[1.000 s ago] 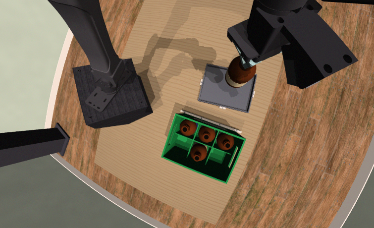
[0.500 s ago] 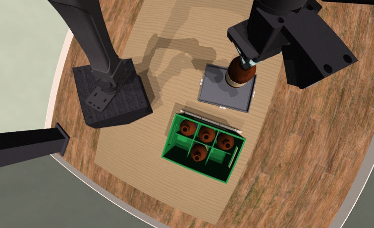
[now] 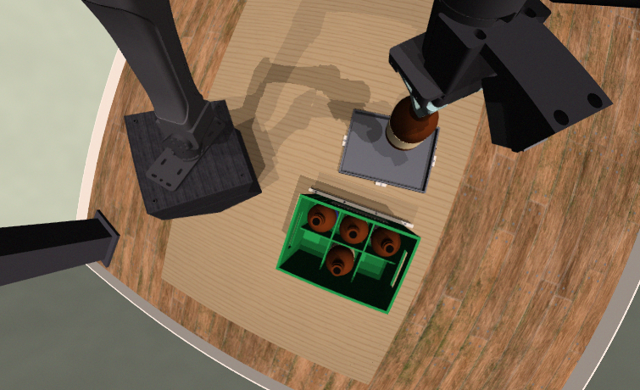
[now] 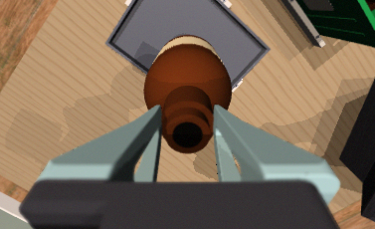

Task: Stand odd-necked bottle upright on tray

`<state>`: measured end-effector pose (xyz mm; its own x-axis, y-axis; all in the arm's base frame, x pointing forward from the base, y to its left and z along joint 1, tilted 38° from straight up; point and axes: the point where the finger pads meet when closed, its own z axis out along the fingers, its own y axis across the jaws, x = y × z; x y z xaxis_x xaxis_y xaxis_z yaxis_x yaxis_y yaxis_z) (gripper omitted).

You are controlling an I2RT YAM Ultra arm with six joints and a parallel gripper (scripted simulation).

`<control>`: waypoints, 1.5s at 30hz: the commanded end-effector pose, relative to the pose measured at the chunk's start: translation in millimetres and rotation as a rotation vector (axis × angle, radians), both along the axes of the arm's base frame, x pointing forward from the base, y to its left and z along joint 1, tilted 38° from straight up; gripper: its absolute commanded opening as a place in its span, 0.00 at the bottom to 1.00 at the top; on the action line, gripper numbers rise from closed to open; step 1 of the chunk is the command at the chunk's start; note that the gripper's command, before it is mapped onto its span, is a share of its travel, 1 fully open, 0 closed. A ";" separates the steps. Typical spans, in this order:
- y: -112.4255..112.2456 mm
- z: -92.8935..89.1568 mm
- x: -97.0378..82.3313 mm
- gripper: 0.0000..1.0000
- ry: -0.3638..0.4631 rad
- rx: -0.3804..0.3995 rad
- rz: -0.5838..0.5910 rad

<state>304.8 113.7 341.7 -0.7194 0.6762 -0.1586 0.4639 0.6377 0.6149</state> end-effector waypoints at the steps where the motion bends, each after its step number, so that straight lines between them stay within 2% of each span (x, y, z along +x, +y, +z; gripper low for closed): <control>1: -8.2 13.9 -4.0 0.00 -0.053 -0.001 -0.021; 22: -8.2 9.2 -4.1 0.00 -0.041 -0.003 -0.021; 26: -8.1 13.7 -3.9 0.00 -0.056 0.000 -0.022; 28: -7.8 7.2 -4.3 0.00 -0.040 -0.003 -0.021; 32: -7.7 12.0 -5.4 0.00 -0.051 0.000 -0.021; 33: -7.4 19.9 -4.9 0.00 -0.074 0.005 -0.020; 37: -7.0 7.7 -5.7 0.00 -0.043 -0.001 -0.019; 39: -6.9 12.7 -6.6 0.00 -0.055 0.002 -0.019; 45: -6.7 11.8 -7.0 0.00 -0.053 0.002 -0.018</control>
